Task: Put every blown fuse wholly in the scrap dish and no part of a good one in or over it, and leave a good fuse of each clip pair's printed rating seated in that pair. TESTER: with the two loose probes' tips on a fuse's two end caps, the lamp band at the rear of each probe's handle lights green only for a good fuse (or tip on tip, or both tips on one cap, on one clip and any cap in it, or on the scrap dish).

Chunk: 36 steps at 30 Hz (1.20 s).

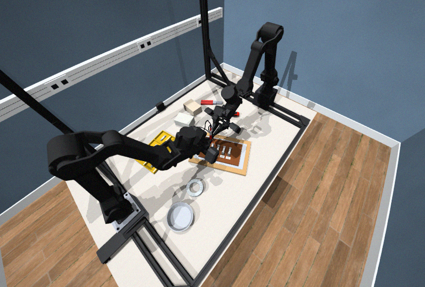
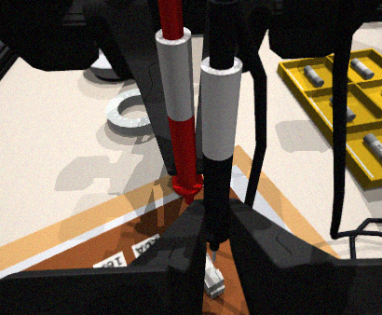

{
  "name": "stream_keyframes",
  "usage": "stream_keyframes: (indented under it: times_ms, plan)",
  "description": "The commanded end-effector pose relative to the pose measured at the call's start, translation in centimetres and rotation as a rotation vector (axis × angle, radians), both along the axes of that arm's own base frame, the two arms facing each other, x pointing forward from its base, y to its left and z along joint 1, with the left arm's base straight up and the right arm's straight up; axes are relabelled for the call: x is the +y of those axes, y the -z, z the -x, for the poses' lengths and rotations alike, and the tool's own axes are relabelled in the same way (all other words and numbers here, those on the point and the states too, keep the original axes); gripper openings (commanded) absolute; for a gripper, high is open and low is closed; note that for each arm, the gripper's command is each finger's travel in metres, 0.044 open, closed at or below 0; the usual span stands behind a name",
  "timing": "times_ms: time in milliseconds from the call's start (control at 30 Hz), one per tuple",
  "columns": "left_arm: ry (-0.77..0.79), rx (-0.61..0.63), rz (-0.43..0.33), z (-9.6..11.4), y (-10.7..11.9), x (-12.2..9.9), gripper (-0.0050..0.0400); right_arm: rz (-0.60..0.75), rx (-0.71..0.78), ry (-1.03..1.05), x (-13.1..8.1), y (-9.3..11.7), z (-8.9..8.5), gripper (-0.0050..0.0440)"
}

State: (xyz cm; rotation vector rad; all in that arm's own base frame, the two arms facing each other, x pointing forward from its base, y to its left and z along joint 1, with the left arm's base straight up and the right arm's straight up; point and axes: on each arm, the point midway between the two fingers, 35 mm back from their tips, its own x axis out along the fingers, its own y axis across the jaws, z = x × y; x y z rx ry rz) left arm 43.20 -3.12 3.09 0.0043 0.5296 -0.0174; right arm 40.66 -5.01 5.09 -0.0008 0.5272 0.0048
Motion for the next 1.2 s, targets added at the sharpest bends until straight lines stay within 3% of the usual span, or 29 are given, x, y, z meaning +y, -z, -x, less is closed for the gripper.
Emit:
stream_keyframes:
  times_ms: [0, 67, 300, 733, 1167]
  plan:
    - [0.0, -0.027, 0.002, -0.5, -1.1, 0.0, -0.005, 0.004, -0.023, 0.002, -0.1, -1.0, -0.4, -0.005]
    - [0.0, -0.051, 0.002, -0.9, -2.0, 0.0, -0.005, 0.007, -0.045, 0.004, -0.1, -1.8, -0.7, -0.005]
    - [0.002, -0.028, -0.001, 0.9, -1.6, 0.8, -0.005, 0.007, -0.023, -0.001, -1.2, -1.7, 0.6, -0.005]
    - [0.002, -0.025, -0.002, 2.7, -2.2, 2.0, -0.005, 0.009, -0.028, -0.001, -2.8, -2.8, 1.4, -0.005]
    - [0.002, -0.024, -0.001, 4.0, -2.6, 2.8, -0.005, 0.004, -0.024, 0.004, -2.8, -1.7, -0.3, -0.005]
